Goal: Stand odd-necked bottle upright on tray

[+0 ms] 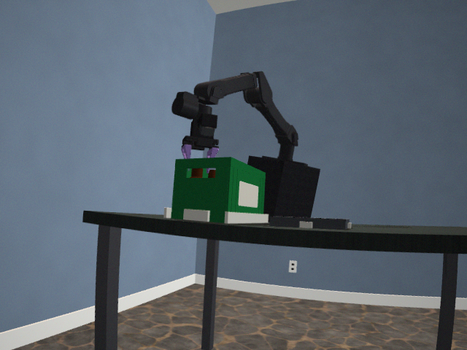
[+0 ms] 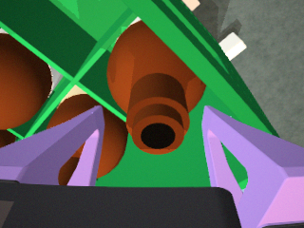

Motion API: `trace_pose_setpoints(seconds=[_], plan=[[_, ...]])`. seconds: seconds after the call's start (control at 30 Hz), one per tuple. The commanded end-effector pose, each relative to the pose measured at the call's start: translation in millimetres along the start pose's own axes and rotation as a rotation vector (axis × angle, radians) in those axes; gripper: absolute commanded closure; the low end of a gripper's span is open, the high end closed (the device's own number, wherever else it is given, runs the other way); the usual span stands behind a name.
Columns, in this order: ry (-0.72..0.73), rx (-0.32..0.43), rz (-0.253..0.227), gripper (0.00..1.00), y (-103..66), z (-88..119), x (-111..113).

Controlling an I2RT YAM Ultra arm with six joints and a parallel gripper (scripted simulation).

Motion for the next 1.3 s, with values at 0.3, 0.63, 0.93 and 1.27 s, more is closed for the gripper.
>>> trace_pose_setpoints(seconds=[0.3,0.63,0.93,1.27], plan=[[0.001,-0.021,0.01,0.39,-2.3,-1,-1],[-0.004,-0.04,0.037,0.39,-32.7,-4,-8],[-0.004,-0.04,0.037,0.39,-63.1,-3,-6],[0.003,-0.022,0.013,0.39,-74.3,1,-6]])
Point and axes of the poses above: the point where the finger pads meet when closed, its own y axis out along the fingers, its own x axis across the jaws, z = x × y, the point moved 8 cm from there along -y, back along the fingers, and after that the axes turned 8 degrees about y, right-handed, at the moved point
